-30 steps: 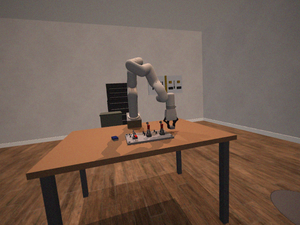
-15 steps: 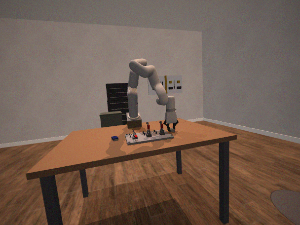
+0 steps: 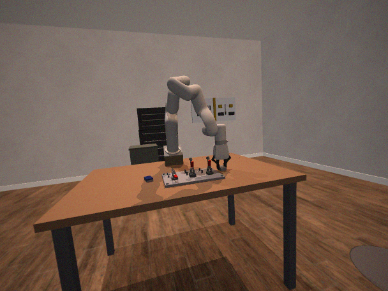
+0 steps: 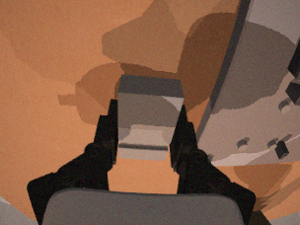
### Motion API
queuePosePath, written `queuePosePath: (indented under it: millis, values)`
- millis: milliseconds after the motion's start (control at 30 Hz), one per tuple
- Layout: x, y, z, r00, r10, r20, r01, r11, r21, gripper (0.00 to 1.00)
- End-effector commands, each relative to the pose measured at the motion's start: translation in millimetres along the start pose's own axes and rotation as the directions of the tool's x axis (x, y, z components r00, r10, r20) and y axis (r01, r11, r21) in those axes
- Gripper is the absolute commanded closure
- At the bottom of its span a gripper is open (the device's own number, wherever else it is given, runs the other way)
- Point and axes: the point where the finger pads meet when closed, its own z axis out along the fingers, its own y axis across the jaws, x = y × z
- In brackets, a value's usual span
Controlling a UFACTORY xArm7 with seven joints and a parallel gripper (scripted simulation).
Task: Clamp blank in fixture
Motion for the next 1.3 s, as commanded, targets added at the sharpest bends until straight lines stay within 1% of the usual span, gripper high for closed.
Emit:
queuePosePath:
  millis: [0,600,1000,1033,1267]
  values:
    - [0.7,-1.9,-1.2,1.000,-0.001,-0.002,0.001,1.000,0.005,1.00]
    - [0.4,-2.1,6.0,1.000,-0.001,-0.002,0.001,1.000,0.005,1.00]
    - [0.4,-2.1,6.3,1.000,-0.001,-0.002,0.001,1.000,0.005,1.00]
    - [0.4,-2.1,6.3,1.000,-0.001,-0.002,0.001,1.000,0.005,0.32]
    - [0.4,-2.1,6.3,1.000,-0.001,-0.002,0.001,1.000,0.005,0.32]
